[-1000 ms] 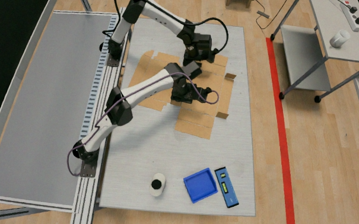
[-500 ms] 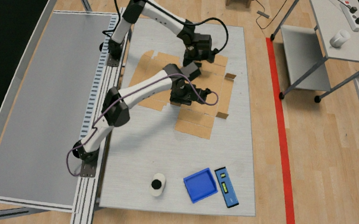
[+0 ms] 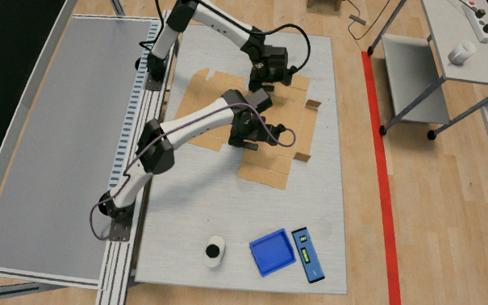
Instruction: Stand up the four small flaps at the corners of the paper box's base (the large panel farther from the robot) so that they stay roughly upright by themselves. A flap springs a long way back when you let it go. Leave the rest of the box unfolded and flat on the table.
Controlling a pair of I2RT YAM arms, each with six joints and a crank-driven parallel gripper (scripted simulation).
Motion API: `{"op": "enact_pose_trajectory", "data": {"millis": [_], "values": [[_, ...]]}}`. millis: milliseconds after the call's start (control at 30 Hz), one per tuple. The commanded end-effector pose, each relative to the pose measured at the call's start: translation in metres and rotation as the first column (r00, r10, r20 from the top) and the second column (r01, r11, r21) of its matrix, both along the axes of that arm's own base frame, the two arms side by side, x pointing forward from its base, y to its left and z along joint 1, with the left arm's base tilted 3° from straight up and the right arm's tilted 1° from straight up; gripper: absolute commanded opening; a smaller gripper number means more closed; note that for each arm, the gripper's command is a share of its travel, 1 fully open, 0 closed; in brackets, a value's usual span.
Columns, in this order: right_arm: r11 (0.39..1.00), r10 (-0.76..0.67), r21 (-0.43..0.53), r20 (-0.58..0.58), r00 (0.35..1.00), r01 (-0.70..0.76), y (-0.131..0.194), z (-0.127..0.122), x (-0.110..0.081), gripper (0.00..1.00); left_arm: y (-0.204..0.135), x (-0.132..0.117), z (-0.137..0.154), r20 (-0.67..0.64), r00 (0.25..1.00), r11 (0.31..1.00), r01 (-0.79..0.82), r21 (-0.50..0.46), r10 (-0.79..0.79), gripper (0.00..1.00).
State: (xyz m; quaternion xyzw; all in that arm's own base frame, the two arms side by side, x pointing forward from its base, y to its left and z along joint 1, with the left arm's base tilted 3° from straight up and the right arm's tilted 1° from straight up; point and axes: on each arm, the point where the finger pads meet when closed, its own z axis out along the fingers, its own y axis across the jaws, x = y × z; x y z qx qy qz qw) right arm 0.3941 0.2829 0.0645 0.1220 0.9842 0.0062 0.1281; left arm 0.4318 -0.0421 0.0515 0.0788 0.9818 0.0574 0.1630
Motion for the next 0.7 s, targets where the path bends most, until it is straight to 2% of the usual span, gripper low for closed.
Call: {"op": "enact_pose_trajectory", "data": {"millis": [0, 267, 667], "values": [[1.000, 0.003, 0.011, 0.056, 0.998, -0.004, -0.009, 0.024, 0.005, 0.80, -0.003, -0.010, -0.017, -0.053, 0.999, 1.000, 0.004, 0.014, -0.003, 0.81], [1.000, 0.004, -0.009, 0.050, 0.999, -0.003, -0.022, 0.023, 0.002, 0.81, -0.003, -0.011, -0.017, -0.053, 0.999, 1.000, 0.004, 0.014, -0.003, 0.81], [1.000, 0.009, -0.012, 0.049, 0.999, -0.009, -0.023, 0.019, 0.000, 0.81, -0.003, -0.010, -0.017, -0.053, 0.999, 1.000, 0.004, 0.014, -0.003, 0.81]]}}
